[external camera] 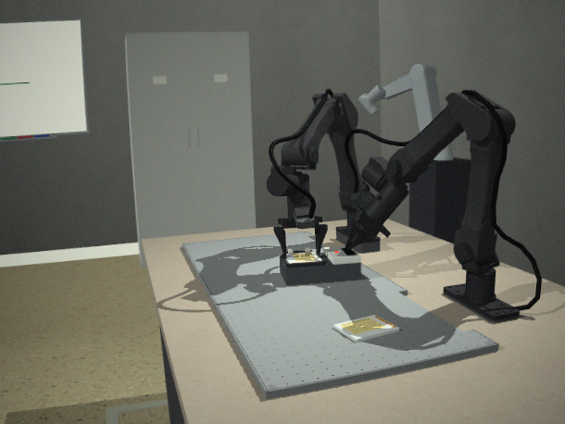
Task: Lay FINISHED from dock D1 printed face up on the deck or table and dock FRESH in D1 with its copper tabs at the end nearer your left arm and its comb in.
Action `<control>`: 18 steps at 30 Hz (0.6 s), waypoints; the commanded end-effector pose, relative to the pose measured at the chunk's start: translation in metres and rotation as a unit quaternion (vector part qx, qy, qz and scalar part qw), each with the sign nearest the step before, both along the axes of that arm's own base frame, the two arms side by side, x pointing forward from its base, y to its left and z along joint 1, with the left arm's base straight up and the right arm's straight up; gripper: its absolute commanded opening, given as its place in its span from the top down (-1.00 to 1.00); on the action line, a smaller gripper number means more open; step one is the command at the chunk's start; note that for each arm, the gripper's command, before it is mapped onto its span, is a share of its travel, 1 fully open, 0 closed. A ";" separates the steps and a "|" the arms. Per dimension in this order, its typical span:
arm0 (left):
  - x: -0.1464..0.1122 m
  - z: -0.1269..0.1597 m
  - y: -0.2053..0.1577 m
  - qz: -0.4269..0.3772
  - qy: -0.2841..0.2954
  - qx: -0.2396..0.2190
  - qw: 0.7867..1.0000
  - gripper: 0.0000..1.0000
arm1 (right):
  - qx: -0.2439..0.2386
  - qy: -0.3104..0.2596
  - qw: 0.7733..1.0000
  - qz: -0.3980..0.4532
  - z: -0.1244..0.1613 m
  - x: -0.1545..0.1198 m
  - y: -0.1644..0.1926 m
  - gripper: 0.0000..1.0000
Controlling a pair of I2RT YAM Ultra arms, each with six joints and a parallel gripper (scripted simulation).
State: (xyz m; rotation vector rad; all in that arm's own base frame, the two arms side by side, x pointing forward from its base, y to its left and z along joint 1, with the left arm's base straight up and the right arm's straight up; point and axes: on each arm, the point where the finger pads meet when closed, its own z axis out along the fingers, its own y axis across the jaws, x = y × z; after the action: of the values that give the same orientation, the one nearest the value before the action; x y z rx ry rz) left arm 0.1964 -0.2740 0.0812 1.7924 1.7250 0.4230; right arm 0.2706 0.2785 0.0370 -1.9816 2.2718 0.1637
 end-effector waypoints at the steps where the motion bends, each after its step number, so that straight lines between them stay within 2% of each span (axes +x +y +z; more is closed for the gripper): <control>1: 0.003 0.023 -0.012 0.004 -0.018 -0.036 0.999 1.00 | 0.004 -0.003 1.000 0.000 0.003 0.001 0.002 1.00; 18: 0.003 0.028 -0.014 0.005 -0.022 -0.041 0.999 1.00 | 0.004 -0.003 1.000 0.000 0.003 0.001 0.002 1.00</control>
State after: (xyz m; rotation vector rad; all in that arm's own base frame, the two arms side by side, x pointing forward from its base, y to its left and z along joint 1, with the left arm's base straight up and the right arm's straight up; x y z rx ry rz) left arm 0.1958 -0.2745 0.0819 1.7873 1.7236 0.4264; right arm 0.2706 0.2785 0.0370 -1.9816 2.2718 0.1637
